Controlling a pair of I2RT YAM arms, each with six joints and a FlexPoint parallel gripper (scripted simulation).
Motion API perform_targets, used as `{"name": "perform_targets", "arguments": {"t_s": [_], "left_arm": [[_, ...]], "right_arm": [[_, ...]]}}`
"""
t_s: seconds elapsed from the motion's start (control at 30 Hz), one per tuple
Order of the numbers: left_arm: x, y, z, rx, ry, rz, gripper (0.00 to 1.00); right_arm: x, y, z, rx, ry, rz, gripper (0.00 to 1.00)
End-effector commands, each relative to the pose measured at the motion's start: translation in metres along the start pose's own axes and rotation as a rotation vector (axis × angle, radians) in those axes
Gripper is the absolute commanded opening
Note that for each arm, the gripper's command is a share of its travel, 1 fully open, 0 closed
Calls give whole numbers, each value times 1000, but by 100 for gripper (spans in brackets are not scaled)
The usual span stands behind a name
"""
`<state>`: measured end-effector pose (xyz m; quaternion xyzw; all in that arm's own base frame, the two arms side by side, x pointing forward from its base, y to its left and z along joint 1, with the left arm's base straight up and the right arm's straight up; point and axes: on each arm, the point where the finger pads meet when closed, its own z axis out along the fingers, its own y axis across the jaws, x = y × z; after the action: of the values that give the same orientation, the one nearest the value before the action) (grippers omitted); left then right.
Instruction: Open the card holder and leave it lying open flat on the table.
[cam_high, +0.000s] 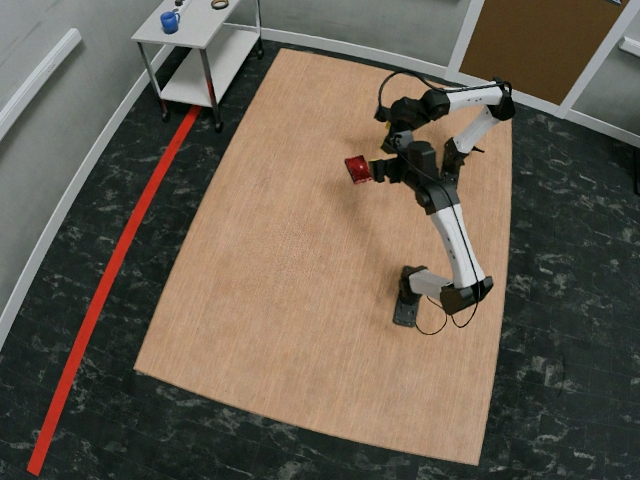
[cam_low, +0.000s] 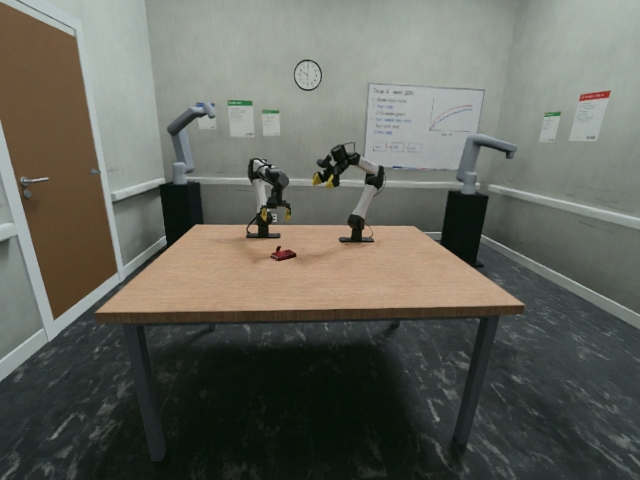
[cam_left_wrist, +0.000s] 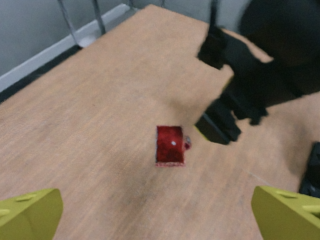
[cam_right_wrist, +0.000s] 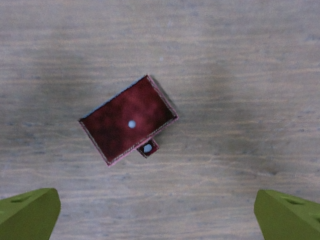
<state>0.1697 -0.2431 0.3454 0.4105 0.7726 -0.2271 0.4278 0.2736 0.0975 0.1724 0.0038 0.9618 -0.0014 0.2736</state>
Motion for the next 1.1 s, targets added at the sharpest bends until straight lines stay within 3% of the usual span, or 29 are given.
{"name": "perform_targets", "arguments": {"t_s": [0.0,0.13,0.3,0.33,0.53,0.87,1.07], "left_arm": [[4,-28,-20,70,45,46,100],[8,-49,-31,139,64,92,100],[5,-58,-36,169,48,111,100],[4,-59,-35,170,46,111,100],[4,-59,-35,171,46,111,100],[14,-53,-32,141,79,92,100],[28,-45,-23,100,114,68,100]], "right_arm": [[19,12,7,-9,98,20,100],[25,16,14,1,129,0,100],[15,25,20,-66,76,-16,44],[11,28,21,-86,58,-19,39],[1,38,30,-165,-1,-48,39],[-21,53,63,-410,-287,-225,39],[-16,47,74,-458,-390,-302,39]]}}
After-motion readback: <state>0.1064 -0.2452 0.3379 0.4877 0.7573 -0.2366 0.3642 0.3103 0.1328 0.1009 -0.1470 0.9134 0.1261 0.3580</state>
